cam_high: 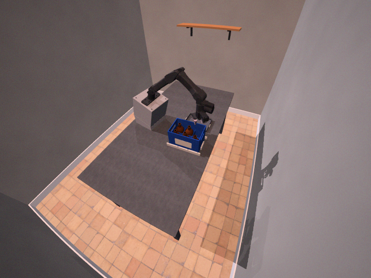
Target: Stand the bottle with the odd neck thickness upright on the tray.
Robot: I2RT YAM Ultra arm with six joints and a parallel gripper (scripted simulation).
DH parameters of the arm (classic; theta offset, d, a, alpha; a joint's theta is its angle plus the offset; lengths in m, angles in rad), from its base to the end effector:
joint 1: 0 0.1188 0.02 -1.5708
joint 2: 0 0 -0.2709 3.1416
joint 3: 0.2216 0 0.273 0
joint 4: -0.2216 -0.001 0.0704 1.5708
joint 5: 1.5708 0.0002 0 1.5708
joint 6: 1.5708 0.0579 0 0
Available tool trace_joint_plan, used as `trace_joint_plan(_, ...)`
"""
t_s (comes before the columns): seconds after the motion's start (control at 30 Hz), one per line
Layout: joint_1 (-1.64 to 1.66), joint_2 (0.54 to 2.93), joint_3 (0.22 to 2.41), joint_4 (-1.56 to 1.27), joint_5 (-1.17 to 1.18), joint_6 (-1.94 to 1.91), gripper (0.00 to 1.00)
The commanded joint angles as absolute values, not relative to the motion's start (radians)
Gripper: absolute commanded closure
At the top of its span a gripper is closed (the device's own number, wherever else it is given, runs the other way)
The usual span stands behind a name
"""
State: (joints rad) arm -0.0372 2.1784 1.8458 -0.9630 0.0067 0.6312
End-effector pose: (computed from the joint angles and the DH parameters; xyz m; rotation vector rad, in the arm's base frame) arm 0.4803 -0.0173 0.1874 0.9442 2.7151 0.1073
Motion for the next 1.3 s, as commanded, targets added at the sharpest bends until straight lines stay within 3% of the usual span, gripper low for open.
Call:
trace_joint_plan(0.0,-0.034,2.130,1.877,-0.944,0.017,0.628,0.39)
trace_joint_plan(1.27,-0.035,2.140,1.873,-0.930,0.017,0.627,0.39)
